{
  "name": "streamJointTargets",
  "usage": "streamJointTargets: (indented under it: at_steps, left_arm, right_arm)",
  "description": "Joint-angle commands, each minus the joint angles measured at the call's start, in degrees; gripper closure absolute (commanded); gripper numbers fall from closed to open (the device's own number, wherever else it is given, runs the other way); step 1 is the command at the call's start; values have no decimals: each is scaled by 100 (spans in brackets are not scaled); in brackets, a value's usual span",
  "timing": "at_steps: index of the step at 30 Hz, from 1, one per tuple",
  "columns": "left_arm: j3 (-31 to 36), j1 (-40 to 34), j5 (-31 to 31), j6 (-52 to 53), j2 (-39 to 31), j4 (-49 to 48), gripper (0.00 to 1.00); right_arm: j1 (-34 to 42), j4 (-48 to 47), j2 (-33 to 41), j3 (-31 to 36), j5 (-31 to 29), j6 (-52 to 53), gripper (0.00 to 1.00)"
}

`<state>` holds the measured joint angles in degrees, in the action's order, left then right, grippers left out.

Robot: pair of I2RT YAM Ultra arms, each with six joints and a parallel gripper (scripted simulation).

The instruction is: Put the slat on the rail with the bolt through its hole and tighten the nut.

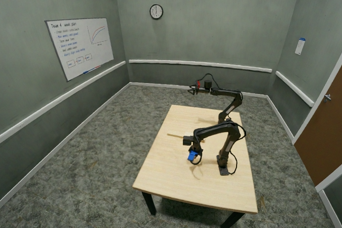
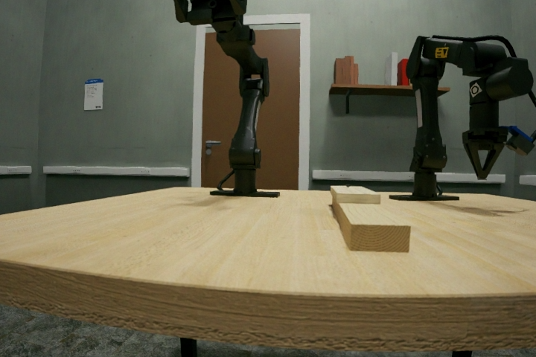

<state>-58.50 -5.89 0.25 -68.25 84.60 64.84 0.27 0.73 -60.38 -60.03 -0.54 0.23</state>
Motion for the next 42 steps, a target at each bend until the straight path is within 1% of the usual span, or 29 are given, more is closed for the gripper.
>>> streamJointTargets:
  at_steps: [1,16,18,33,35,42]
  left_arm:
    - [-280,-138,-5,-281,28,100,88]
    - [-917,-1658,-7,-1338,585,174,88]
    - [-917,-1658,-7,-1338,585,174,88]
    - [-1506,-3060,-10,-2314,1100,244,88]
    - [-1506,-3060,-10,-2314,1100,244,88]
    - [-1765,-3681,-10,-2747,1327,276,88]
  right_arm:
    - [-26,-100,52,-27,52,-24,0]
    - [-26,-100,52,-27,52,-24,0]
    - [-26,-100,52,-27,52,-24,0]
    - [-26,-100,52,-27,52,-24,0]
    - [-26,-100,52,-27,52,-24,0]
    - [-26,-100,52,-27,52,-24,0]
